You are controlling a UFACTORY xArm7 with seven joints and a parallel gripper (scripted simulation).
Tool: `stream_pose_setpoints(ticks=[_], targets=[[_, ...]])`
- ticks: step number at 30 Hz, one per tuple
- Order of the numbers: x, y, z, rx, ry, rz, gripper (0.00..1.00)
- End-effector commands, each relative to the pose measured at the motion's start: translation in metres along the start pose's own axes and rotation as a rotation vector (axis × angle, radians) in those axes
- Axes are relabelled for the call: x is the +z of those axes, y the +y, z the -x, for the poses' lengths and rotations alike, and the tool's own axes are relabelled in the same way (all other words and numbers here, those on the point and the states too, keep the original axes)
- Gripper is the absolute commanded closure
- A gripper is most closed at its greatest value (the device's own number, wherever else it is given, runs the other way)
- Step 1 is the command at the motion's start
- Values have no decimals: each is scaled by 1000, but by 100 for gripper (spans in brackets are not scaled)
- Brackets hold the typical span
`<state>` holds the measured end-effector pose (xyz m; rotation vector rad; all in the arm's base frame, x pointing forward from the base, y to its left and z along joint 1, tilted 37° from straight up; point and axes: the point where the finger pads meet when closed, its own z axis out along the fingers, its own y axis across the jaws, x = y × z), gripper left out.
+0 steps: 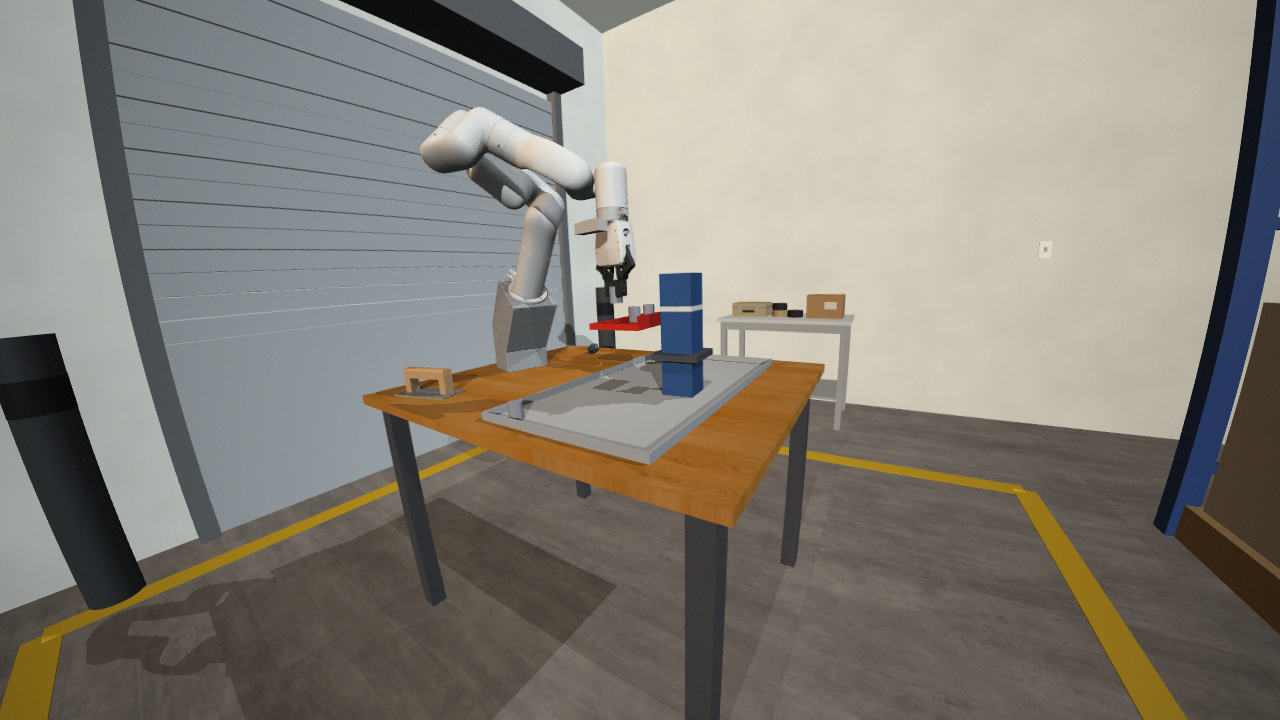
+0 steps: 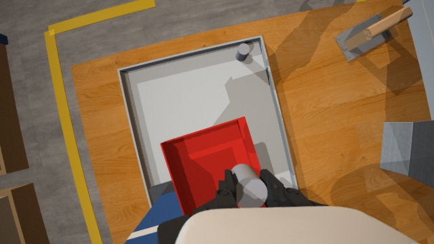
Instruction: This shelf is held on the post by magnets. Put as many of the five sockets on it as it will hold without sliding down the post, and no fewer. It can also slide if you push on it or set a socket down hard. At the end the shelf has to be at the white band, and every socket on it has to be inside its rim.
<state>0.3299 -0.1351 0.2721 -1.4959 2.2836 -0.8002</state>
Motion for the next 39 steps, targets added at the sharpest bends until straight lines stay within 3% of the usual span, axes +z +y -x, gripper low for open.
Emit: stream_pose_setpoints(ticks=[1,13,19,39], targets=[[10,-2,0,0,0,-3,100],[15,-3,0,0,0,-3,100],[30,-3,0,0,0,-3,100],[34,-3,0,0,0,-3,100]])
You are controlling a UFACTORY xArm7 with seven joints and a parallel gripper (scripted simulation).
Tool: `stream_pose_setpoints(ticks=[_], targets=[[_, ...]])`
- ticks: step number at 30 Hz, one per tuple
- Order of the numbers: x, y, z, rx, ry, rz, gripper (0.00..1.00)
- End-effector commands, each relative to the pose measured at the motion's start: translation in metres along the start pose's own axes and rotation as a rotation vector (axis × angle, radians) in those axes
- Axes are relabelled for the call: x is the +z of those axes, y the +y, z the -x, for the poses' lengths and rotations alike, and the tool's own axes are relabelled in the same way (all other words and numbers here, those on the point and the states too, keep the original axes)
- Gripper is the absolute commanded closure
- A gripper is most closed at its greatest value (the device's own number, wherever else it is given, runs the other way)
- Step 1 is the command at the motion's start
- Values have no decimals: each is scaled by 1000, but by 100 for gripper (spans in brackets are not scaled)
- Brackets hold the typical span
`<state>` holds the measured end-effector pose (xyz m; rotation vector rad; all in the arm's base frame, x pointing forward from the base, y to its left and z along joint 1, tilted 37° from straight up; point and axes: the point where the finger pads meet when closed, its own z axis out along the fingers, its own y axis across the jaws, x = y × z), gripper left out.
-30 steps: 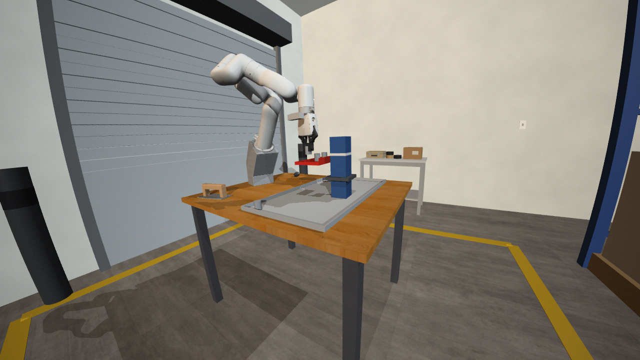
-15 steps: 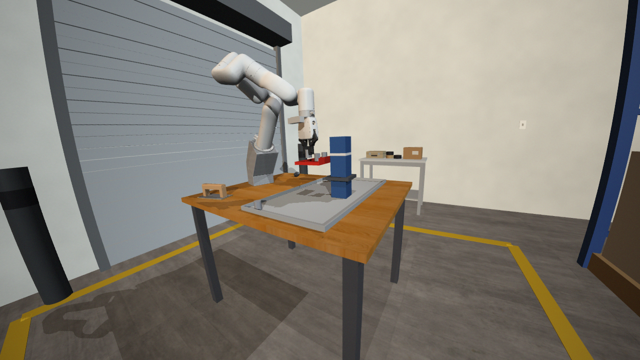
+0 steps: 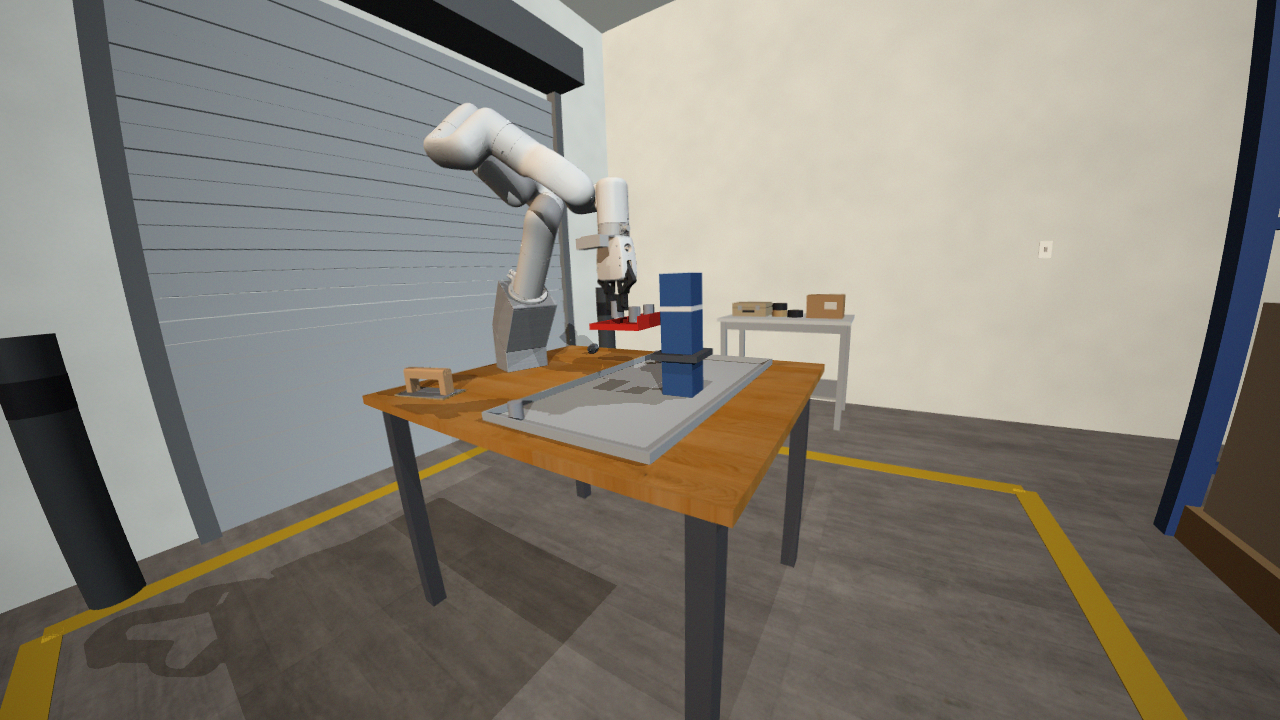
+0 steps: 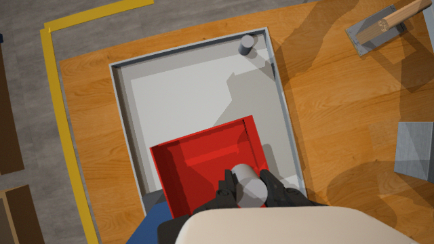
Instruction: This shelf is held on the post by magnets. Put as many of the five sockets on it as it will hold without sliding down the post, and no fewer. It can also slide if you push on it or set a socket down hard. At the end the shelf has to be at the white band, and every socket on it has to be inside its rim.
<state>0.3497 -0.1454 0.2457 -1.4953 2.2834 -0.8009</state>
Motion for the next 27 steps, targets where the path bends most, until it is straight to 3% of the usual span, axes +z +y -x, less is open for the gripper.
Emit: stream_pose_setpoints(ticks=[1,27], targets=[[-1,-1,0,0,0,-3,100],[4,-1,0,0,0,-3,100]])
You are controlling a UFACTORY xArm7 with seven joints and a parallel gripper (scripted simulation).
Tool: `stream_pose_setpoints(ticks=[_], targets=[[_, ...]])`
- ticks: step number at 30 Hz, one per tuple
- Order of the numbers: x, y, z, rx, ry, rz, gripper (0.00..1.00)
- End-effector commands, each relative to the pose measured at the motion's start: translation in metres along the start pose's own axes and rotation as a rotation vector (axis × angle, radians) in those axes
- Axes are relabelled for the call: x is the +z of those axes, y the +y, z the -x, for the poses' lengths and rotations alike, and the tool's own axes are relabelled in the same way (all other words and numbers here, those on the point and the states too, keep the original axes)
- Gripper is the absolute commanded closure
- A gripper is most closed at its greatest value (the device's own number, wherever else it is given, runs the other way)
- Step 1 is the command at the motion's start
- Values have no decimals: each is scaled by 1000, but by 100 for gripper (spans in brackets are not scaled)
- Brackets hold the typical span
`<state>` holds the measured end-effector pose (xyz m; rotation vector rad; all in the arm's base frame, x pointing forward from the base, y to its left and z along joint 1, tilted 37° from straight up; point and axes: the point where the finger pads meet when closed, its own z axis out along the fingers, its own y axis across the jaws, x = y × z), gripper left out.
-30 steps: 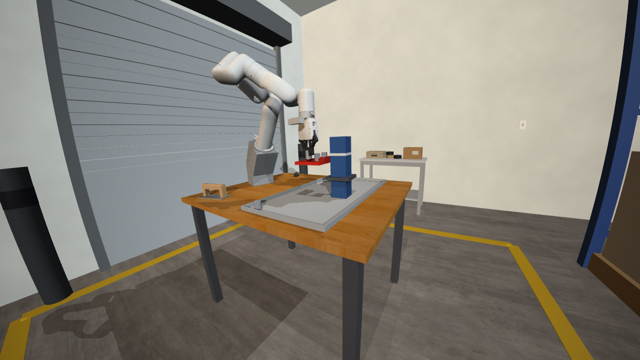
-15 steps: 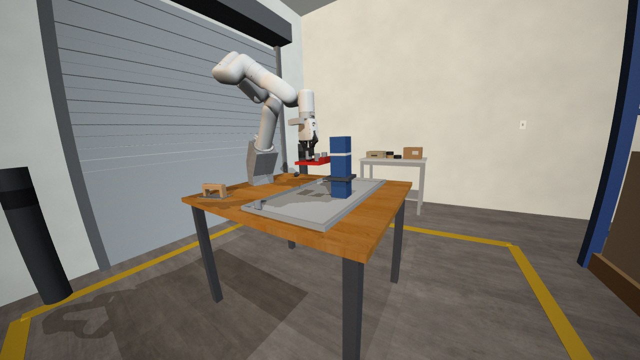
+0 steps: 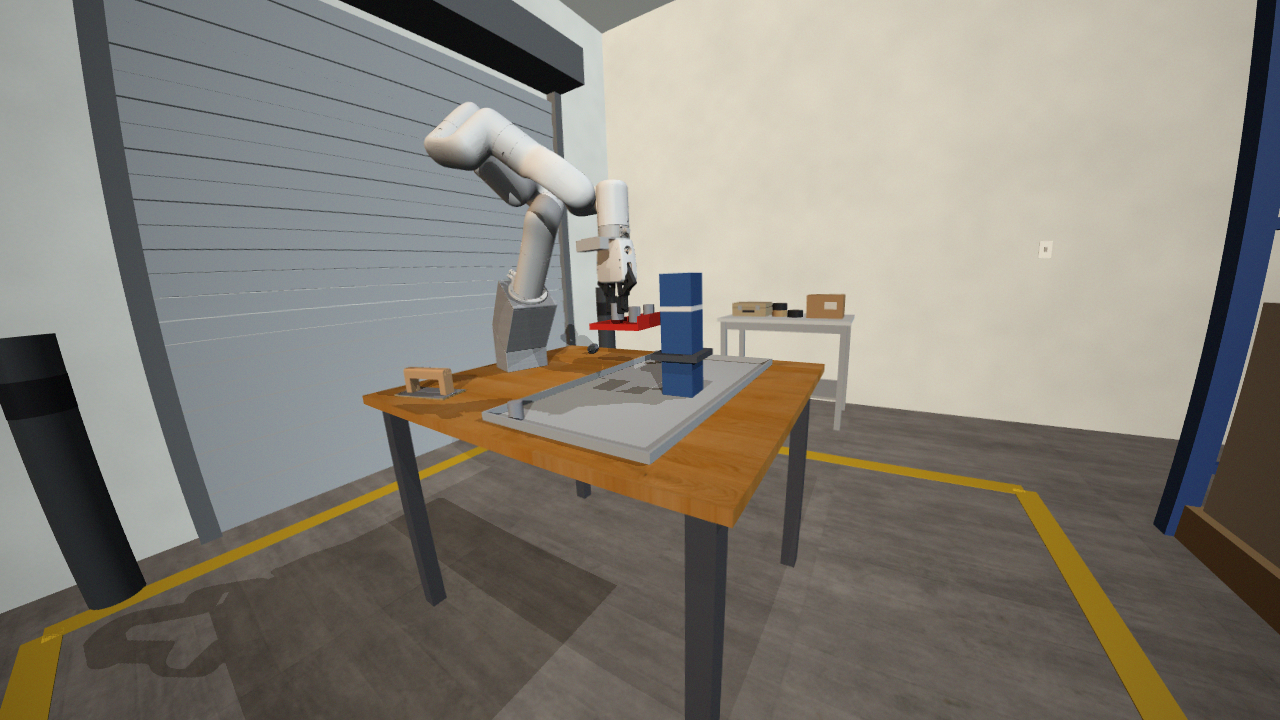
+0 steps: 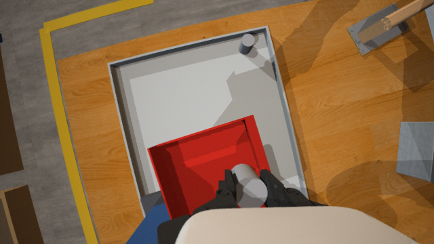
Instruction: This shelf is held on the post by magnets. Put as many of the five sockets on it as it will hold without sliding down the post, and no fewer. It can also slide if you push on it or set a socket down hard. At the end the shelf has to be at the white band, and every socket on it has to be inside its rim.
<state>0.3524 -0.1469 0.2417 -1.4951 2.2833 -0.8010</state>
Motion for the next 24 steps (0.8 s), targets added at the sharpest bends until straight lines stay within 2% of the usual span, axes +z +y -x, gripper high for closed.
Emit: stream_pose_setpoints(ticks=[1,24], targets=[[-1,-1,0,0,0,-3,100],[4,-1,0,0,0,-3,100]])
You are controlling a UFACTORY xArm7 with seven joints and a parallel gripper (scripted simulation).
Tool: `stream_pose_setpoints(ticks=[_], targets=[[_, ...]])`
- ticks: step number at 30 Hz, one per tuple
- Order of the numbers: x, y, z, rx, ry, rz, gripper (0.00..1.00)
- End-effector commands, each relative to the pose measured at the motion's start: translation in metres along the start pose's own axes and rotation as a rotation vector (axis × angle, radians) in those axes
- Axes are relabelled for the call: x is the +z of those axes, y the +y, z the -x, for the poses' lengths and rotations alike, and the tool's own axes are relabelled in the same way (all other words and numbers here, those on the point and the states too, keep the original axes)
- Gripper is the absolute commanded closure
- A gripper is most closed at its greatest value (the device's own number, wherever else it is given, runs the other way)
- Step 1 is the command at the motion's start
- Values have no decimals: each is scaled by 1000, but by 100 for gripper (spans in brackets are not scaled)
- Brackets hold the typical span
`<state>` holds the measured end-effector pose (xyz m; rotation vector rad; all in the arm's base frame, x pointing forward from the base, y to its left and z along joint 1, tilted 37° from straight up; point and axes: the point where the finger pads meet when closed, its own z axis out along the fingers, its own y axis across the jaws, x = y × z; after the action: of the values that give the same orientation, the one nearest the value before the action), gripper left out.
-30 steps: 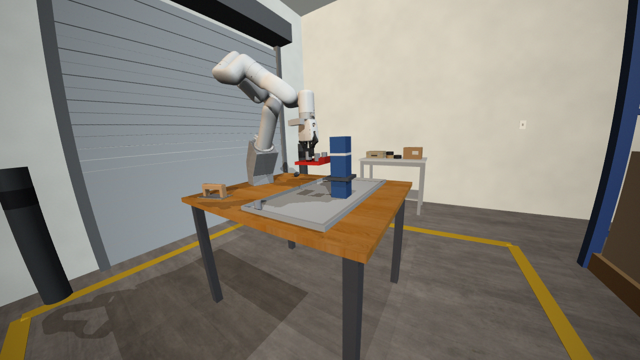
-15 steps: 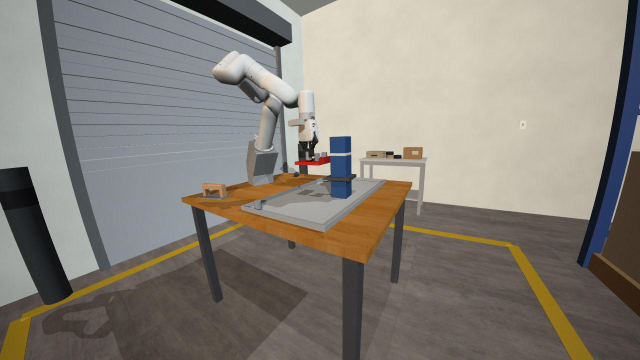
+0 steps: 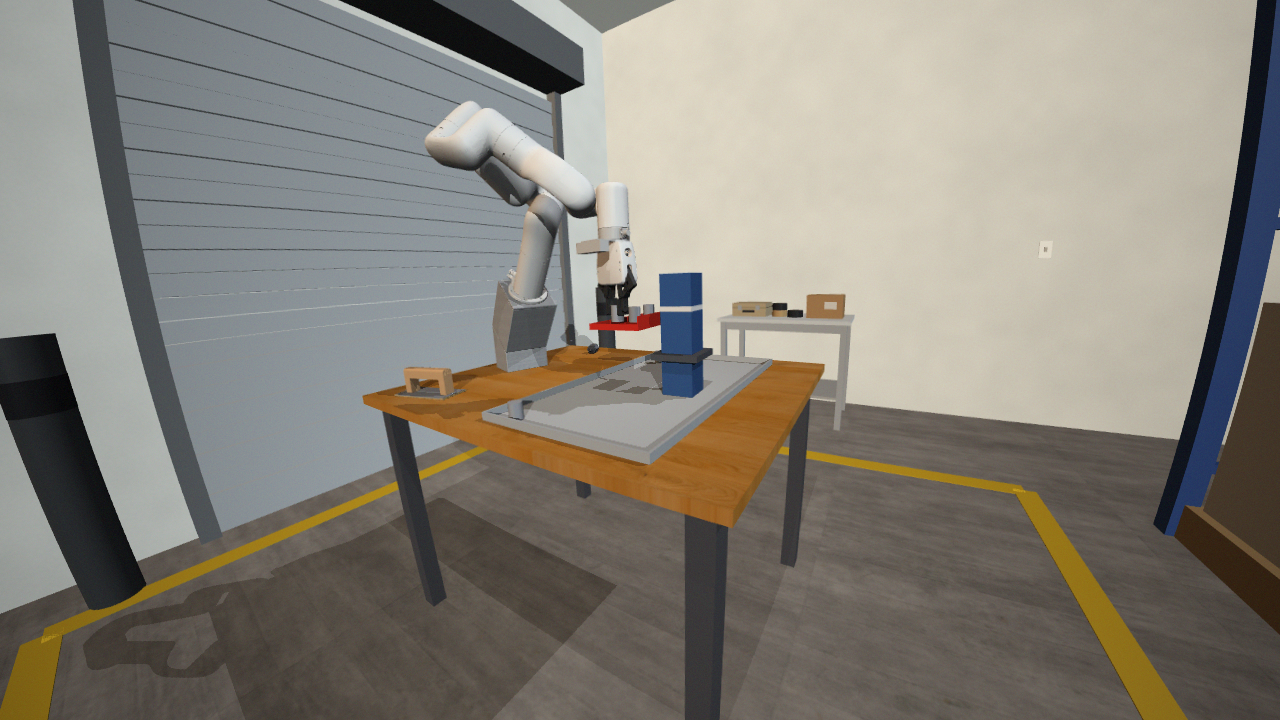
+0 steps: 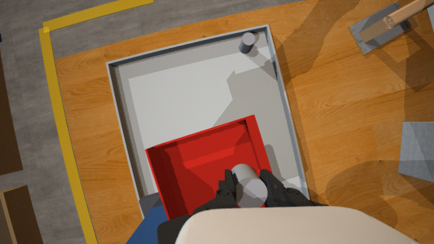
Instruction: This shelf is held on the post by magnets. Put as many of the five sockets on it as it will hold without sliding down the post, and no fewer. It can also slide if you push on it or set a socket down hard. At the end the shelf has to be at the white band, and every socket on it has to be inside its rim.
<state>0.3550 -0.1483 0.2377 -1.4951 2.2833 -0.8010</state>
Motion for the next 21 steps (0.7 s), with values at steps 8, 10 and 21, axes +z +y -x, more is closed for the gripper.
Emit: stream_pose_setpoints(ticks=[8,10,21], targets=[[1,-1,0,0,0,-3,100],[2,-1,0,0,0,-3,100],[4,-1,0,0,0,-3,100]])
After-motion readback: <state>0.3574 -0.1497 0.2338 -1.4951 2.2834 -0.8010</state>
